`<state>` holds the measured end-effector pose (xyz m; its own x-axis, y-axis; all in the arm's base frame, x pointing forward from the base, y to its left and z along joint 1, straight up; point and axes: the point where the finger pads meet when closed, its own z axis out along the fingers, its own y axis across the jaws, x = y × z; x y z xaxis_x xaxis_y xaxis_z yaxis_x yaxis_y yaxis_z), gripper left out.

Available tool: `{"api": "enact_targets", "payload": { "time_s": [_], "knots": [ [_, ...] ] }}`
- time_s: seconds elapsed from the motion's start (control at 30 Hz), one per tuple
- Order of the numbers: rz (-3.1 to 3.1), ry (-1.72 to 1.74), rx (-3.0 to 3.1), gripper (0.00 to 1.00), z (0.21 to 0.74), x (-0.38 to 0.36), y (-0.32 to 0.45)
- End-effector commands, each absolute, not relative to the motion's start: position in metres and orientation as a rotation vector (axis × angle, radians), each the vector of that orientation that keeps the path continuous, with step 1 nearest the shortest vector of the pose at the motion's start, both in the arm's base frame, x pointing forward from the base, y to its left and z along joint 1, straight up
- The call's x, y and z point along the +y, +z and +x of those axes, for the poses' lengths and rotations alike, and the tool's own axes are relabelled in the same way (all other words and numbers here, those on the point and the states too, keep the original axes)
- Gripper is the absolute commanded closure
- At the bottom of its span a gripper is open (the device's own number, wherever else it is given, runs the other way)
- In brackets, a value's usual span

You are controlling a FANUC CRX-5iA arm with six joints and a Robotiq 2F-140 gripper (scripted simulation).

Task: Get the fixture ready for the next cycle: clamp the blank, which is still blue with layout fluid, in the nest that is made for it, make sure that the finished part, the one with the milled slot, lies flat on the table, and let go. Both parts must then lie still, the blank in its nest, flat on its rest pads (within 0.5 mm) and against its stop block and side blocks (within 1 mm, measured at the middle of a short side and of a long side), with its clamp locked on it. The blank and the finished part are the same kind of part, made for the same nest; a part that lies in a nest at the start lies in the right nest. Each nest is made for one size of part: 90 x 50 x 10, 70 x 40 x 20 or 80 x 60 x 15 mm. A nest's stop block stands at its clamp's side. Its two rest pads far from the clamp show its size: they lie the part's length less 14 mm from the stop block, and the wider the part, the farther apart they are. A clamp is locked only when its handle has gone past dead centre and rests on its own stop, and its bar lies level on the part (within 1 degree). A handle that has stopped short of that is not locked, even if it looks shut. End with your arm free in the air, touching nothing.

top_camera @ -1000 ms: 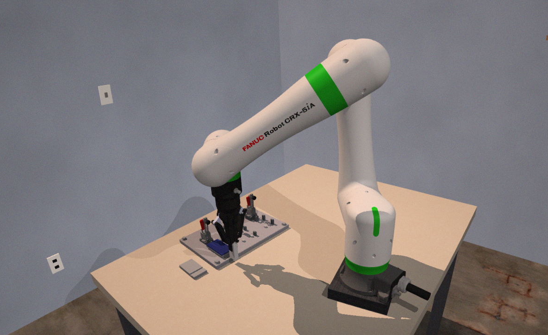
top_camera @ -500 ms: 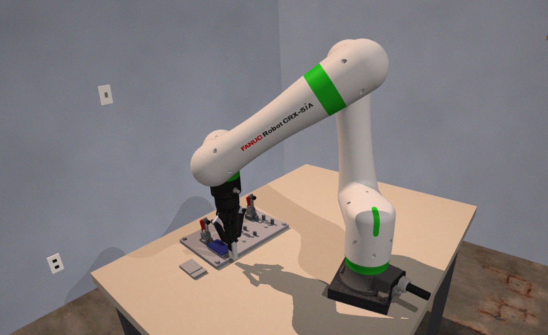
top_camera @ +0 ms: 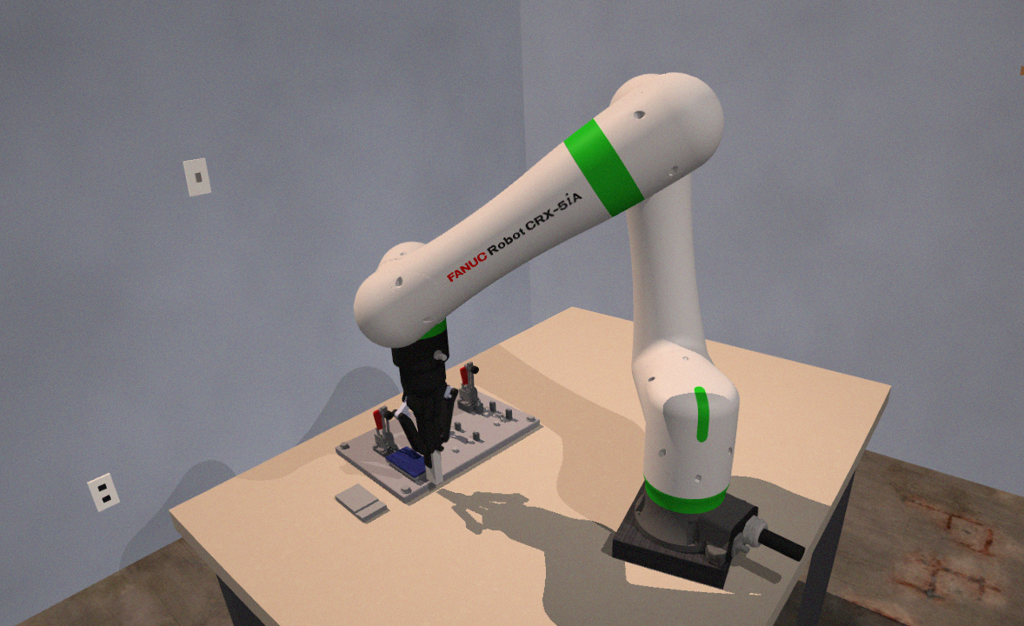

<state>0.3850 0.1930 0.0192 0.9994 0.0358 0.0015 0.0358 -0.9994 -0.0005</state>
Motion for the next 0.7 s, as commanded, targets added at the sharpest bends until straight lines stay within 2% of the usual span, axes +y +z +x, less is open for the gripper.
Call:
{"api": "enact_targets", "payload": {
  "time_s": [0.0,0.67],
  "knots": [
    [-3.140,-0.003,-0.056,1.00,0.3852,0.1931,0.0194],
    [-3.140,-0.003,-0.056,1.00,0.3892,0.1933,0.0194]
  ]
}}
